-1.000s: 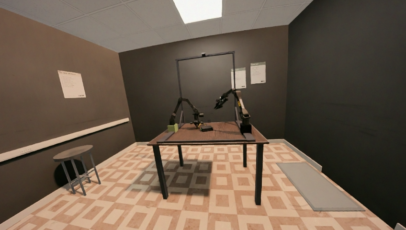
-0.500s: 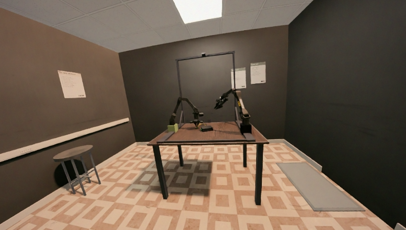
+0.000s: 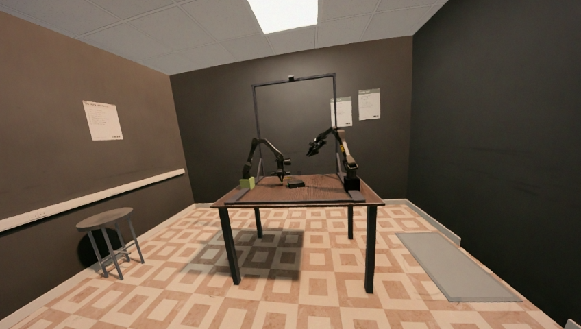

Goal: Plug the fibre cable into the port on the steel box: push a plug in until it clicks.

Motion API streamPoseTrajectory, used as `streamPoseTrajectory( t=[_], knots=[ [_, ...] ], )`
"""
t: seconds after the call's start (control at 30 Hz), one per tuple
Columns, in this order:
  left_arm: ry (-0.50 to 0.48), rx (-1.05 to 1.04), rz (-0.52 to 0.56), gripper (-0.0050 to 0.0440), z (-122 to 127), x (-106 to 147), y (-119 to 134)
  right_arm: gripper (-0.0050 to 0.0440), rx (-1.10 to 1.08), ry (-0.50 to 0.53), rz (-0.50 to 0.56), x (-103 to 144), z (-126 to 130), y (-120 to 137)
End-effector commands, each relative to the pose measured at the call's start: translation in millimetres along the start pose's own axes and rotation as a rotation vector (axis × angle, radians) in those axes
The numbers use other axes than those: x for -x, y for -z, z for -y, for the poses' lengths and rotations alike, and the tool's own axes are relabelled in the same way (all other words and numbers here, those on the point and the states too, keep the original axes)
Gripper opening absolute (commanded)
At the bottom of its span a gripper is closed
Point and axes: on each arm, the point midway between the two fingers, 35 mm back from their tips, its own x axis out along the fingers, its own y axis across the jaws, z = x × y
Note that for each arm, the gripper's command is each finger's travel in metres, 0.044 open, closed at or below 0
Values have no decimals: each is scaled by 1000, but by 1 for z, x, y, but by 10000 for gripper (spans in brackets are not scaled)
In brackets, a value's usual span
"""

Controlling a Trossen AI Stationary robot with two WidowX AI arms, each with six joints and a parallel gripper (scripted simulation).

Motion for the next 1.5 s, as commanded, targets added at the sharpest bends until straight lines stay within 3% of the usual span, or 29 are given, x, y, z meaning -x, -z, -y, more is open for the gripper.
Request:
streamPoseTrajectory(
  t=[0.0,0.2,0.5,1.47],
  knots=[
    [15,21,8,440,0,6,-8,-50,-1,-25,0,-4,-14,-44],
    [15,21,8,440,0,6,-8,-50,0,-25,2,-12,-18,-80],
    [15,21,8,440,0,6,-8,-50,38,-23,3,-13,-18,-85],
    [15,21,8,440,0,6,-8,-50,1211,-34,27,-1,-11,-94]
  ],
)
